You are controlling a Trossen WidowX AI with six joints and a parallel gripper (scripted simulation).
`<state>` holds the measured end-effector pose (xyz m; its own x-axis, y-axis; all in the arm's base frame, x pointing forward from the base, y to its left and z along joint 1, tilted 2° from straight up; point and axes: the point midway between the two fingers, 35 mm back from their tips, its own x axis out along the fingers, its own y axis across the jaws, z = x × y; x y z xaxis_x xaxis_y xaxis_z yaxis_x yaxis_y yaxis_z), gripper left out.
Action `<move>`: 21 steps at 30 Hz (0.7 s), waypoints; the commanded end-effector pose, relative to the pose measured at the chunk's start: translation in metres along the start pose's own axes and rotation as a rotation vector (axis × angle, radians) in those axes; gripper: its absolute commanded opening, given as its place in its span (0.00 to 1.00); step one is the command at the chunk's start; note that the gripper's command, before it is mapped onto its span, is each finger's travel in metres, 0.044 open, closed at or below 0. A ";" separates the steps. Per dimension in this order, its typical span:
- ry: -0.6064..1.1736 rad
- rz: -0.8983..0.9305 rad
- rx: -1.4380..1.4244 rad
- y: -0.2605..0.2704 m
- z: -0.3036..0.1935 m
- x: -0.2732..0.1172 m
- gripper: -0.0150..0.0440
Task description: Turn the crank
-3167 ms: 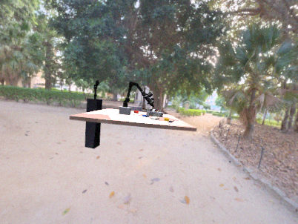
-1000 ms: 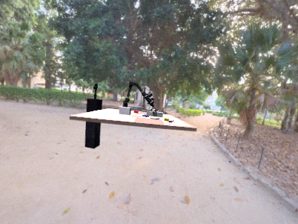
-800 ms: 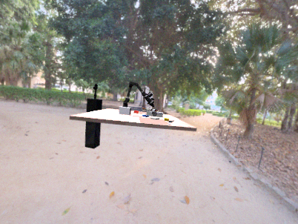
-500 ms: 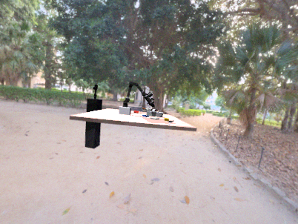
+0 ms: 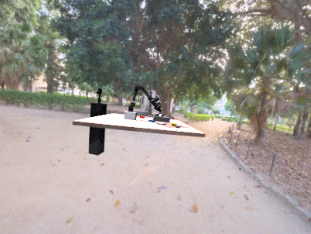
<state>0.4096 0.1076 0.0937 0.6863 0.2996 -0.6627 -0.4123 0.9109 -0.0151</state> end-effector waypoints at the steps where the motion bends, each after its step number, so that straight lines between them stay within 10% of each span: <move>1: 0.000 0.000 0.000 0.000 0.000 0.000 0.42; 5: 0.000 0.000 0.000 0.000 0.000 0.000 0.25; 21: 0.000 0.001 0.000 0.000 0.000 0.000 0.25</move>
<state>0.4095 0.1077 0.0937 0.6859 0.3007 -0.6627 -0.4129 0.9107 -0.0141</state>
